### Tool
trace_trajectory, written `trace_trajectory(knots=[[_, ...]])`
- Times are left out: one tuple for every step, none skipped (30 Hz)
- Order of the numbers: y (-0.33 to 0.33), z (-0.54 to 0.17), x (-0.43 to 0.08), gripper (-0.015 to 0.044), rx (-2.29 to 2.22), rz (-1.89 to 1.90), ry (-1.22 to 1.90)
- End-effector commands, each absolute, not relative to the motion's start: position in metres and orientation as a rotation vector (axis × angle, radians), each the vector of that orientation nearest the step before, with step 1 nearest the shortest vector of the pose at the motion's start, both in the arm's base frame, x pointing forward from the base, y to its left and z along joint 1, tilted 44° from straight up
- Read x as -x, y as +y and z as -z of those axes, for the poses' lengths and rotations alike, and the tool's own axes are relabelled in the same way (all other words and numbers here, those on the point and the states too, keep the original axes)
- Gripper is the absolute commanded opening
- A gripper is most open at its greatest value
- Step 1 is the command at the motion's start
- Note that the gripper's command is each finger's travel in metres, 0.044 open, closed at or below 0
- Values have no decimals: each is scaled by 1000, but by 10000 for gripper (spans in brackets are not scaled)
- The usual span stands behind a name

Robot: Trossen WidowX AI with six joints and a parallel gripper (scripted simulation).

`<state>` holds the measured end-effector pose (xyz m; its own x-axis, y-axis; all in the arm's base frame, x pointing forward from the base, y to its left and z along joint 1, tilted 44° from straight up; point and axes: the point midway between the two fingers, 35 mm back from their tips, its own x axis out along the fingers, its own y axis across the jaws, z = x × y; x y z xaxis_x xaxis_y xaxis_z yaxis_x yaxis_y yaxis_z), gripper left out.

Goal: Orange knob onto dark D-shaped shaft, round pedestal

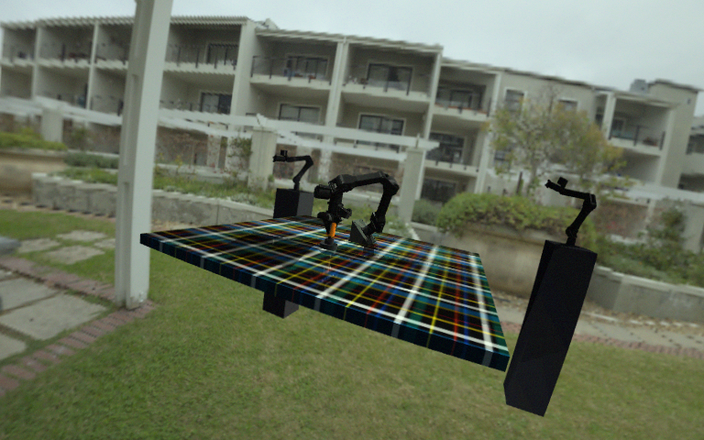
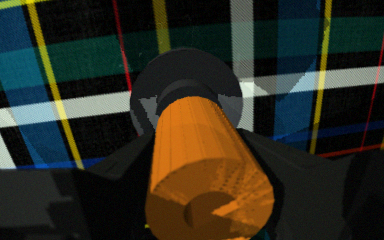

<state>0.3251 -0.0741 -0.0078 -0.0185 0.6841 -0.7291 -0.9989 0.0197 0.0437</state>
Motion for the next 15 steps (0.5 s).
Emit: trace_trajectory(knots=[[-75,7,-327,0,605,-1473,670],[-76,7,-327,0,605,-1473,670],[-76,6,-327,0,605,-1473,670],[-77,6,-327,0,605,-1473,670],[-77,5,-328,0,605,-1473,670],[-77,4,-328,0,605,-1473,670],[-77,4,-328,0,612,-1477,663],[-77,4,-328,0,625,-1484,651],[-77,4,-328,0,647,-1495,631],[-77,4,-328,0,672,-1508,608],[-78,4,-329,0,701,-1523,580],[-78,4,-329,0,734,-1539,549],[-77,4,-329,0,758,-1551,526],[-77,4,-329,0,766,-1554,519],[-77,4,-329,0,766,-1554,519]])
